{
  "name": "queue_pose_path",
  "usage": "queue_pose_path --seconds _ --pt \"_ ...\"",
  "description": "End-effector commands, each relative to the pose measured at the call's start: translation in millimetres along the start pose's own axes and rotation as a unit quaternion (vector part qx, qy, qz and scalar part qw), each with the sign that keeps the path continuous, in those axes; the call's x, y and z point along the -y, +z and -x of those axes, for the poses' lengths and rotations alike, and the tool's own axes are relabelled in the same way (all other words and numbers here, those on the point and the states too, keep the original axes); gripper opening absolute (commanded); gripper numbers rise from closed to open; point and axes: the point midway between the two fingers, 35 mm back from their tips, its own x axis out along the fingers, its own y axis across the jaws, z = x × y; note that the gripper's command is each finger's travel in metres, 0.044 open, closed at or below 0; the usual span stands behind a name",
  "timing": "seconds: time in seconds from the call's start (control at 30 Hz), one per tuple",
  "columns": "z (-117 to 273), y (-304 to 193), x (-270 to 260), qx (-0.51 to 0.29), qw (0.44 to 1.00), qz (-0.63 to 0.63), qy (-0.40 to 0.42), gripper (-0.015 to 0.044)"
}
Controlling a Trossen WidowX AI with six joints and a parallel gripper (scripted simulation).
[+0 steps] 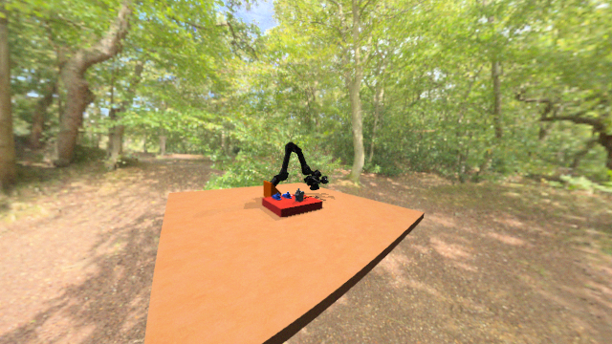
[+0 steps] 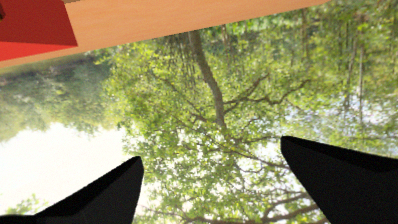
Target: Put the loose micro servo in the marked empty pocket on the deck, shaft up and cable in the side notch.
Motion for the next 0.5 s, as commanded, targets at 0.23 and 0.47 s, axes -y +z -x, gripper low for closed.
queue_pose_path --seconds 0.23,0.47 --pt "-11 3 -3 0.009 1.0 -0.017 0.012 0.044" --pt "-25 7 -8 0.02 0.998 -0.043 0.03 0.044"
